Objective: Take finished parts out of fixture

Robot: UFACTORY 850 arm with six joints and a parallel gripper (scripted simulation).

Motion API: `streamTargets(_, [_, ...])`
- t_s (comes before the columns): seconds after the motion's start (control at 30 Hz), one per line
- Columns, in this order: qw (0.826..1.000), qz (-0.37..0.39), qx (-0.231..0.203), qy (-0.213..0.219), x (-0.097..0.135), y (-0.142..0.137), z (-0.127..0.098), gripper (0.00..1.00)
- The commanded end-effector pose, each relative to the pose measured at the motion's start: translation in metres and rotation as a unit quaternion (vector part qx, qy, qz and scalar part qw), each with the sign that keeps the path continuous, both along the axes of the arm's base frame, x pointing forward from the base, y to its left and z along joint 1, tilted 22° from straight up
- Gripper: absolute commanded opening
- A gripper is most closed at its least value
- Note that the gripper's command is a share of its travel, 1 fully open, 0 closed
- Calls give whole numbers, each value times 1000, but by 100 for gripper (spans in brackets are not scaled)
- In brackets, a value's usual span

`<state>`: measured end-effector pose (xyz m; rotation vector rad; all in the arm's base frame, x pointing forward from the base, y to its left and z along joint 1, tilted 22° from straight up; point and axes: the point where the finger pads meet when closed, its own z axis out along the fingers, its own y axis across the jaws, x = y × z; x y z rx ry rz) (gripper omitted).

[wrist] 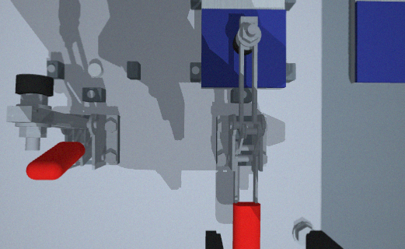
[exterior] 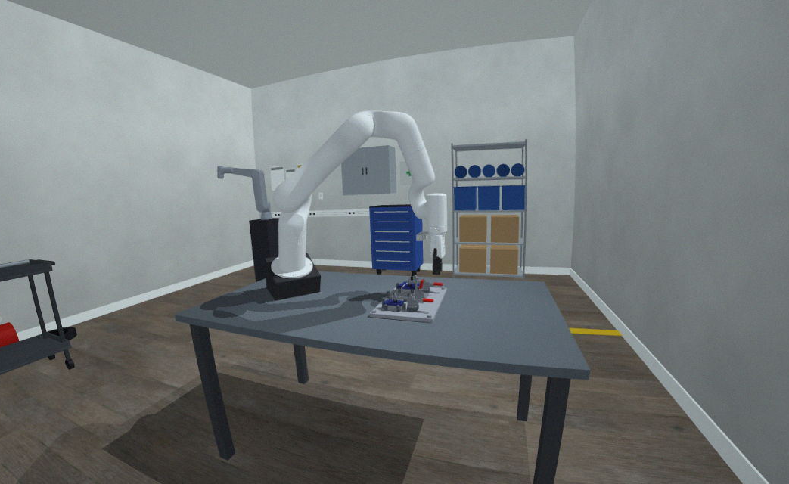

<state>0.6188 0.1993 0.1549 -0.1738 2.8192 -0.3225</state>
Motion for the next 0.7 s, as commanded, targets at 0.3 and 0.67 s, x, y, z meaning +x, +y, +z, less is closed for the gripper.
streamTargets(0.3, [1000, 0, 0, -1, 12, -7, -33, 48])
streamTargets(0.67, [1000, 0, 0, -1, 13, -8, -36, 48])
